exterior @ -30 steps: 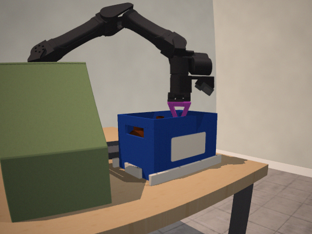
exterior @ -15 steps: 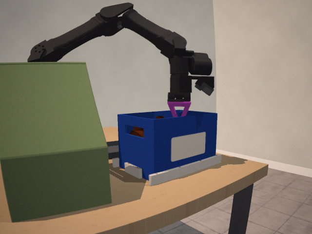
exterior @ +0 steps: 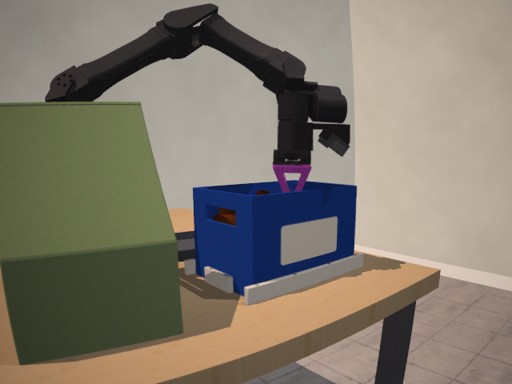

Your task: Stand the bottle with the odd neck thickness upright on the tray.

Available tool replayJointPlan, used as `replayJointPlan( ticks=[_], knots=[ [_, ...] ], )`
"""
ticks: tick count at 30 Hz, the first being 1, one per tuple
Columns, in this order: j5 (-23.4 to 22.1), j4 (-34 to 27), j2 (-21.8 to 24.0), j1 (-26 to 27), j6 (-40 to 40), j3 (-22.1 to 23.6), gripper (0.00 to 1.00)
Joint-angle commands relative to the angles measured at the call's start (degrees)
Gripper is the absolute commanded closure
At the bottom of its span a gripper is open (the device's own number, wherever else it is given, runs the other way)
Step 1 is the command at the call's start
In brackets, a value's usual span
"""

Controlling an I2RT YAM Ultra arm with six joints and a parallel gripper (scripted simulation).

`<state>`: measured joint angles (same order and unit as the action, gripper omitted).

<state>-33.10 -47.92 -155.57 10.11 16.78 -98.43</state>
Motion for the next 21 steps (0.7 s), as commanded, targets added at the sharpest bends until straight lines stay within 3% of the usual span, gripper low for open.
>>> replayJointPlan(
  ticks=[1,21],
  knots=[
    [0.6,-2.0,2.7,2.3,-1.2,-2.1,0.39],
    [1.6,-12.4,6.0,6.0,-5.4,-6.9,0.39]
  ],
)
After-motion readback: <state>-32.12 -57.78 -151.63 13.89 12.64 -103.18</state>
